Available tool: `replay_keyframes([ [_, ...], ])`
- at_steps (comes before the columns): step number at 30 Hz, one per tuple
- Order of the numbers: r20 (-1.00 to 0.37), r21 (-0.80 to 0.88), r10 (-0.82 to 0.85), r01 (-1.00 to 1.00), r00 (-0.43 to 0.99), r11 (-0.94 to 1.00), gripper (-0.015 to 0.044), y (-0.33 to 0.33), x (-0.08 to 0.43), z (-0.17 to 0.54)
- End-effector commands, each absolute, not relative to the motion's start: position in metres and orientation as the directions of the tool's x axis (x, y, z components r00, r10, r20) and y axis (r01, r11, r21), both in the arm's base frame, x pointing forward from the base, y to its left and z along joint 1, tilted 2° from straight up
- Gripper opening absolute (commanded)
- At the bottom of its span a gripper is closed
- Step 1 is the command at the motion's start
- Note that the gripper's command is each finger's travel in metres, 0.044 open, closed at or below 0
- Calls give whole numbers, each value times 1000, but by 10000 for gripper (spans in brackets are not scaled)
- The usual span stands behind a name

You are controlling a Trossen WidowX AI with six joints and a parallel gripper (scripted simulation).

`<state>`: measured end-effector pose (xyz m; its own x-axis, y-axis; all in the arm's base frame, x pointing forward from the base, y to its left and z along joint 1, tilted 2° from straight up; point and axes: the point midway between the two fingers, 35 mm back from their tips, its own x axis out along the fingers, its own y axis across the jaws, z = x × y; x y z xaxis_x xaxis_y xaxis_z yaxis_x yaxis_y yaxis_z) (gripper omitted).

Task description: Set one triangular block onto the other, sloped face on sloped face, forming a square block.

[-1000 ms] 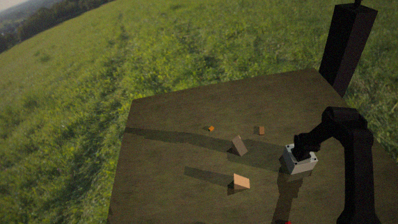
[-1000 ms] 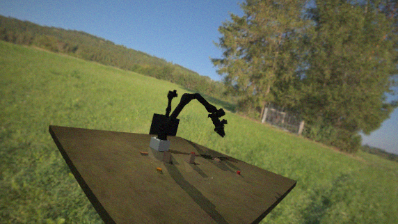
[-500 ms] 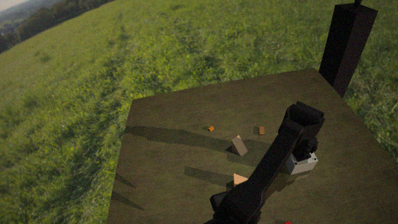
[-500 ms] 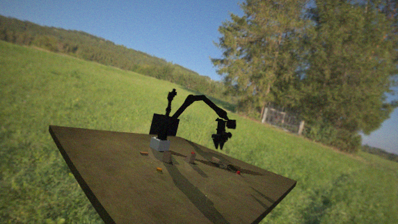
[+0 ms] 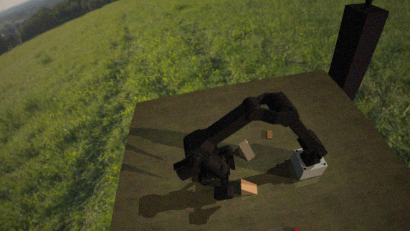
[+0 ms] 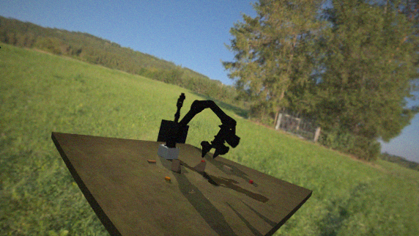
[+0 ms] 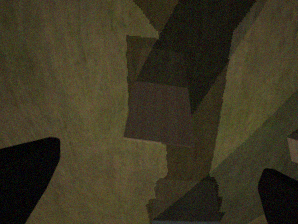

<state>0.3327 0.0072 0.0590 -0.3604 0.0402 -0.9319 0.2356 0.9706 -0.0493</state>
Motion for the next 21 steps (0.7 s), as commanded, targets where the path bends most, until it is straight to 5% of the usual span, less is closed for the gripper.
replay_keyframes([
  [1, -917, -24, 72, 233, -392, 972, 440, 9, 329, 60],
  [21, -917, -24, 72, 233, -393, 972, 440, 11, 322, 34],
])
